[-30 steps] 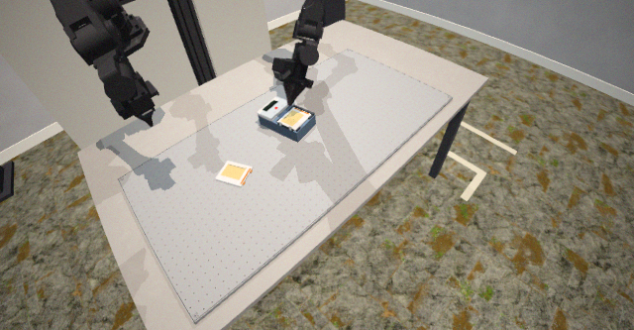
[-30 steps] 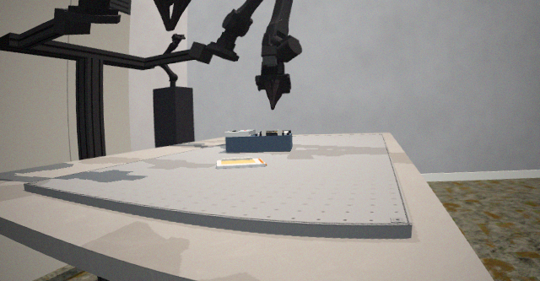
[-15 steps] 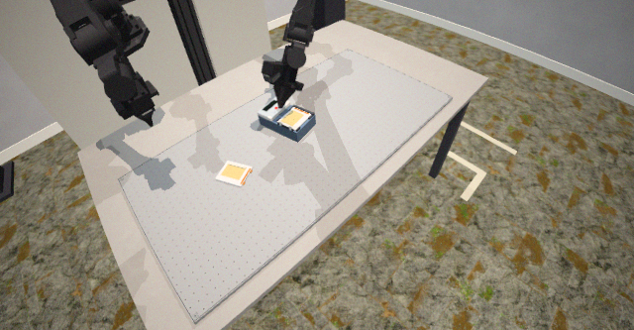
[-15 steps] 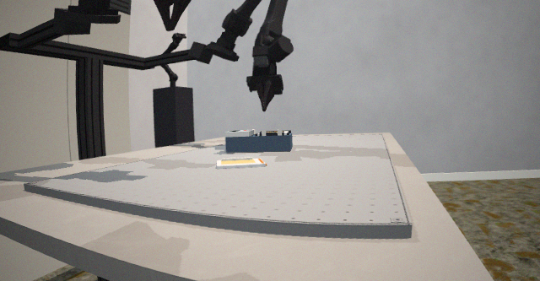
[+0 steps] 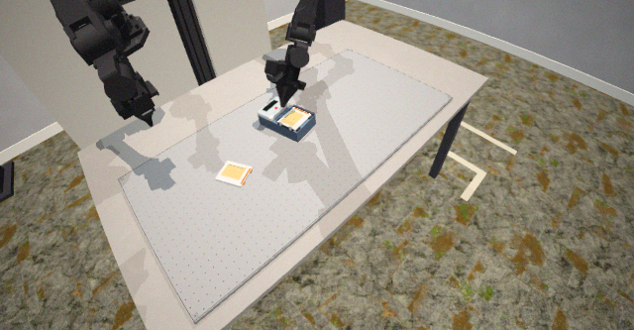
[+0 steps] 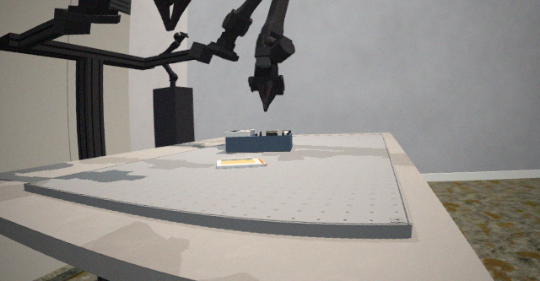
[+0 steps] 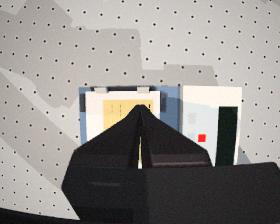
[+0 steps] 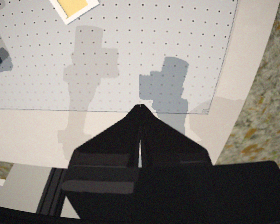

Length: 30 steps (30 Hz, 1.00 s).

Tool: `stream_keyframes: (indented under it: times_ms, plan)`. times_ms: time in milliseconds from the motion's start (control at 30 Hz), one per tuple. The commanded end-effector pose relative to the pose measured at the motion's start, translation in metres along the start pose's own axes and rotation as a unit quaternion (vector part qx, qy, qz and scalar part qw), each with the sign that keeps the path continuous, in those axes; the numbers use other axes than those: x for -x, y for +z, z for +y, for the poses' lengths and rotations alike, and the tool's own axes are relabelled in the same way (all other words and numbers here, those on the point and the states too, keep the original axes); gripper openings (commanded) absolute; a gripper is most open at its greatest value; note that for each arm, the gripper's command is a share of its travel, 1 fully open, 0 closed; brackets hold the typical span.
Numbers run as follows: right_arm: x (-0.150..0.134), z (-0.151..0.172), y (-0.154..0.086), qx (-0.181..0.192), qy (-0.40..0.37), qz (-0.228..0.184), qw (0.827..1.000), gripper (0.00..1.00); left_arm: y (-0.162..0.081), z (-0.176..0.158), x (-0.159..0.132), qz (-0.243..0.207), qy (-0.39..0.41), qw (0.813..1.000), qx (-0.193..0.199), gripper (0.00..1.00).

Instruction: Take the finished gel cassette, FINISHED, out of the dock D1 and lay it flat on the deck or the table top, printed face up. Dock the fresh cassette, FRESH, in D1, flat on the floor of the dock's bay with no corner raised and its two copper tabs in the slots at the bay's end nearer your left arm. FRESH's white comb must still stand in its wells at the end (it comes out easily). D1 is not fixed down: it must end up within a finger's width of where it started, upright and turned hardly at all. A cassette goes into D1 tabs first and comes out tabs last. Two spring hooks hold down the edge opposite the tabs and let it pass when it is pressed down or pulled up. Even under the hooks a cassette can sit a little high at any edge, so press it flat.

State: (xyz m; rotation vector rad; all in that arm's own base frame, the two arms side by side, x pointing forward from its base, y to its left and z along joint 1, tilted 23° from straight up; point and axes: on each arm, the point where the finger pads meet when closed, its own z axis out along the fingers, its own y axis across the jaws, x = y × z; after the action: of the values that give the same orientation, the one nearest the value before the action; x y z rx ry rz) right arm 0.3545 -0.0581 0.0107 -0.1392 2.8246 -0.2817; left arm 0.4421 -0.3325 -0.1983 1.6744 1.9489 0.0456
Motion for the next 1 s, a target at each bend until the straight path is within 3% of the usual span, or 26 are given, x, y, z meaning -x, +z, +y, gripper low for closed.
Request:
stream_keyframes:
  times_ms: [0, 300, 967]
  plan:
    - [0.021, -0.007, -0.008, -0.005, 0.011, -0.027, 1.000, 0.00, -0.007, 0.013, 0.003, -0.009, -0.003, 1.000, 0.011, 0.00]
    - [0.021, -0.007, -0.008, -0.005, 0.011, -0.027, 1.000, 0.00, -0.019, 0.031, -0.008, -0.008, -0.003, 1.000, 0.018, 0.00]
    - [0.021, -0.007, -0.008, -0.005, 0.011, -0.027, 1.000, 0.00, -0.018, 0.025, -0.011, -0.002, 0.005, 1.000, 0.011, 0.00]
